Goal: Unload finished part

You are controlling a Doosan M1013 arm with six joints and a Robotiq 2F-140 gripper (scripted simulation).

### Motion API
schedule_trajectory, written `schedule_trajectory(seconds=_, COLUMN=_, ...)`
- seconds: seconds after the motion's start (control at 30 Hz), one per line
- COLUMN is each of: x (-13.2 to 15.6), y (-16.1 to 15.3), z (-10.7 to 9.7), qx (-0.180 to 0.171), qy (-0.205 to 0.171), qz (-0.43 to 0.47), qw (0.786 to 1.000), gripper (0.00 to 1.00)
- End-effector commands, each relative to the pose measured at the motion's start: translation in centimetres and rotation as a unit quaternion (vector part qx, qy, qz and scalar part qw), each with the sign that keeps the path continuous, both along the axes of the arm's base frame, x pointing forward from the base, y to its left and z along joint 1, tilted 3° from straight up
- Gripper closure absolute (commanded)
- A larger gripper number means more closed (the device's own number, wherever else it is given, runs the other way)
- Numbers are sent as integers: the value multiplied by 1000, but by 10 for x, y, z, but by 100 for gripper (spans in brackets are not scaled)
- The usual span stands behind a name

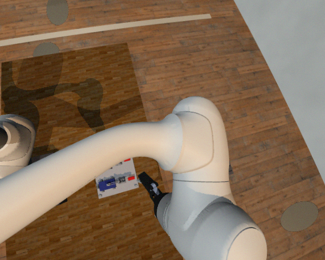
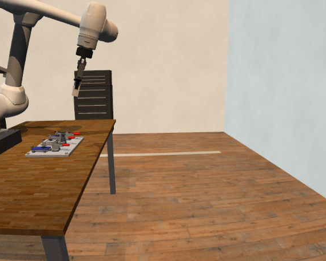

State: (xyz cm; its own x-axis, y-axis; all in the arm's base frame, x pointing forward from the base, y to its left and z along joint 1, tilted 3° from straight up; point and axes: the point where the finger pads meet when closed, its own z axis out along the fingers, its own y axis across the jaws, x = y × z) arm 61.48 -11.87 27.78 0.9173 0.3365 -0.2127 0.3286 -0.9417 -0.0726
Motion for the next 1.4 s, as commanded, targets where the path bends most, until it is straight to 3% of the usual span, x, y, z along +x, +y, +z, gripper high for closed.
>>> schedule_trajectory(seconds=0.0, x=13, y=39, z=11, qx=-15, qy=-37, qz=-54, qw=998, gripper=0)
schedule_trajectory(seconds=0.1, x=21, y=65, z=20, qx=-19, qy=-62, qz=-92, qw=994, gripper=0)
schedule_trajectory(seconds=0.53, x=21, y=65, z=20, qx=-19, qy=-62, qz=-92, qw=994, gripper=0)
schedule_trajectory(seconds=0.6, x=31, y=105, z=36, qx=-19, qy=-98, qz=-149, qw=984, gripper=0)
schedule_trajectory(seconds=0.67, x=32, y=113, z=39, qx=-18, qy=-105, qz=-161, qw=981, gripper=0)
schedule_trajectory(seconds=0.7, x=19, y=132, z=29, qx=-13, qy=-115, qz=-135, qw=984, gripper=0)
schedule_trajectory(seconds=0.83, x=7, y=141, z=17, qx=-10, qy=-117, qz=-104, qw=988, gripper=0)
schedule_trajectory(seconds=0.87, x=-10, y=152, z=2, qx=-7, qy=-120, qz=-64, qw=991, gripper=0)
schedule_trajectory(seconds=1.0, x=-37, y=168, z=-21, qx=-2, qy=-124, qz=-4, qw=992, gripper=0)
schedule_trajectory(seconds=1.37, x=-115, y=202, z=-82, qx=11, qy=-132, qz=156, qw=979, gripper=0)
